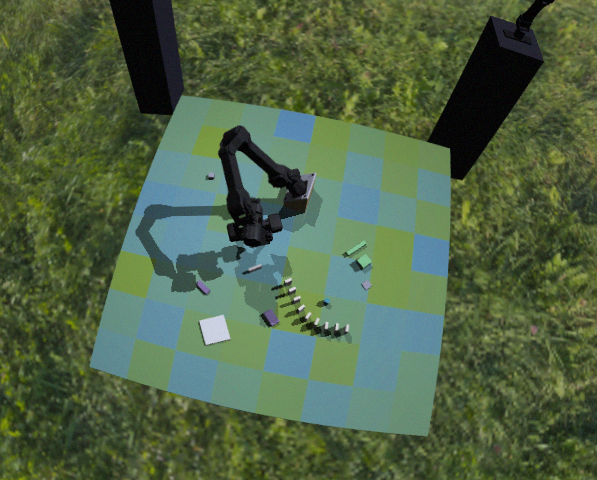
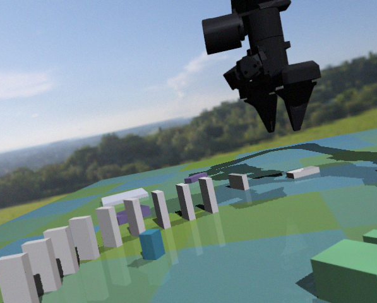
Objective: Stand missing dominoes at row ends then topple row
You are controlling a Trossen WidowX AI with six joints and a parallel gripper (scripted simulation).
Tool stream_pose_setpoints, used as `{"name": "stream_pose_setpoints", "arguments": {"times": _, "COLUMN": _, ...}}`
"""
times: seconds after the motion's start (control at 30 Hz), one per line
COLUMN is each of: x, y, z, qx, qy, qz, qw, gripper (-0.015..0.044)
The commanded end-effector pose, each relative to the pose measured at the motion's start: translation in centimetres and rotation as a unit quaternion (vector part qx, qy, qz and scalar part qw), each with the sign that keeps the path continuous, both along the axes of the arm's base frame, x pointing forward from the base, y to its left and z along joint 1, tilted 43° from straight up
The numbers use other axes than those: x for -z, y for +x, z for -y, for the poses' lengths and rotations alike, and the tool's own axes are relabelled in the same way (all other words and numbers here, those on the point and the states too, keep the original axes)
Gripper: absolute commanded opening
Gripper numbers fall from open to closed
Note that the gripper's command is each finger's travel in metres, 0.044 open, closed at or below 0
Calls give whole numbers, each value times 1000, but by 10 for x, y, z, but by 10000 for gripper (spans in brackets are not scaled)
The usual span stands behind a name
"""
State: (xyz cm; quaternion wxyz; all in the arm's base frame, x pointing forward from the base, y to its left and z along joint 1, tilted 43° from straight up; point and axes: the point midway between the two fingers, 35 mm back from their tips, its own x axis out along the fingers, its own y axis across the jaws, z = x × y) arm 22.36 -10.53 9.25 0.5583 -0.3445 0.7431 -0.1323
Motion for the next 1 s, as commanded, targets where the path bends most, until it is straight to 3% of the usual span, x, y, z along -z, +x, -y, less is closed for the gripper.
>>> {"name": "stream_pose_setpoints", "arguments": {"times": 0.0, "x": 9, "y": -5, "z": 10, "qx": 2, "qy": -2, "qz": 0, "qw": 1000, "gripper": 440}}
{"name": "stream_pose_setpoints", "arguments": {"times": 0.23, "x": 47, "y": -14, "z": 45, "qx": 2, "qy": -4, "qz": 0, "qw": 1000, "gripper": 440}}
{"name": "stream_pose_setpoints", "arguments": {"times": 0.97, "x": 60, "y": -14, "z": 54, "qx": 2, "qy": -5, "qz": 0, "qw": 1000, "gripper": 440}}
